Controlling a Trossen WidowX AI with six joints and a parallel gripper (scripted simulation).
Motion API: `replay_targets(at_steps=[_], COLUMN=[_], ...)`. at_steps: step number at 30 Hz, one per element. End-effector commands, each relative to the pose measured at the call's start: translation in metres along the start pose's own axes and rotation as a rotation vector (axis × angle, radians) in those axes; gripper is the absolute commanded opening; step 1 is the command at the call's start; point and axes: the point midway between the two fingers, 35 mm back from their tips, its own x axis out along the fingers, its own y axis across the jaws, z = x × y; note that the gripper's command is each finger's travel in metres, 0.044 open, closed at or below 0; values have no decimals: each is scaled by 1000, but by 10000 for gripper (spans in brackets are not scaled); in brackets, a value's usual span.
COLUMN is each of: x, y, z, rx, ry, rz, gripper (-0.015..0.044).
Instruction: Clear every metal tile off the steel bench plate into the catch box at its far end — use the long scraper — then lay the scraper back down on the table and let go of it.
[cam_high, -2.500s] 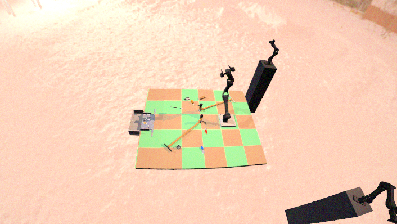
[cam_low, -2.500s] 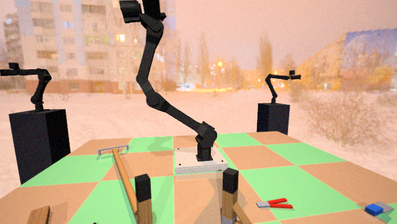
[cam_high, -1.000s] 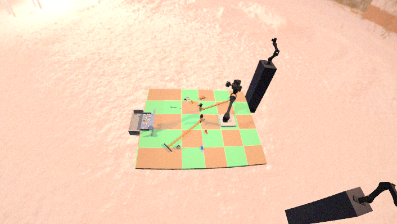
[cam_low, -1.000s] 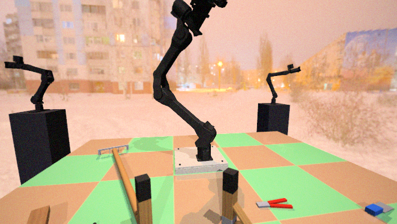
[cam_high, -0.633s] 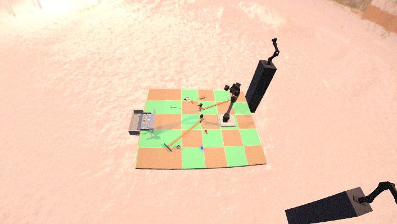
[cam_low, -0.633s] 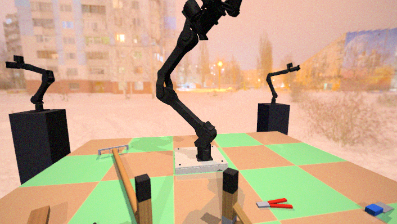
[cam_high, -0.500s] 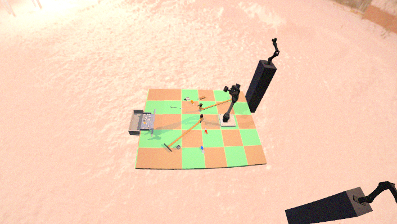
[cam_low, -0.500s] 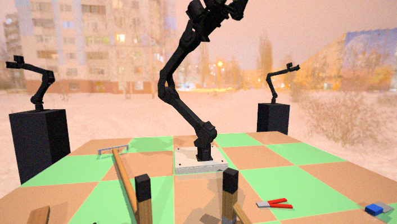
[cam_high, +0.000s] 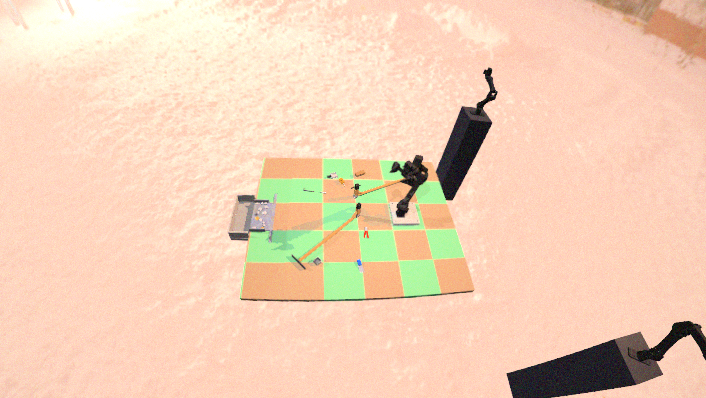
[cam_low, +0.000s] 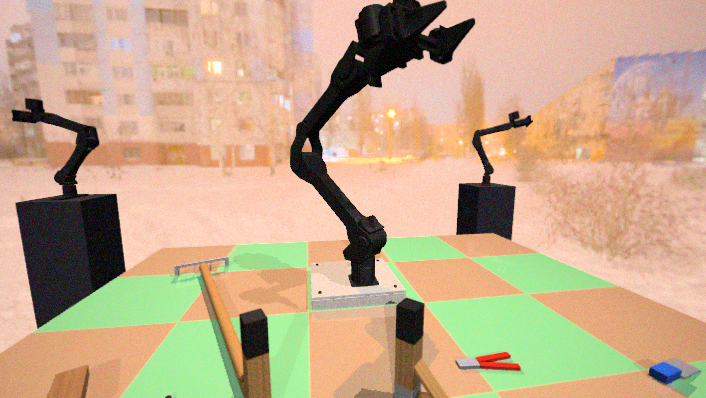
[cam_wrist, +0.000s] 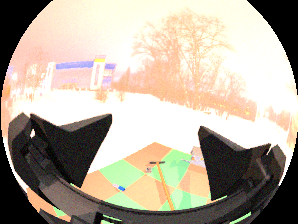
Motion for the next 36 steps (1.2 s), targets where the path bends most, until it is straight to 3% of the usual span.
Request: replay_targets(at_steps=[1,19,36], x=[8,13,13], y=[-4,-32,-33], z=[-26,-123,-127], rx=[-13,-12,-10], ry=[90,443,456], rz=[-18,-122,-126], gripper=[440,440,440])
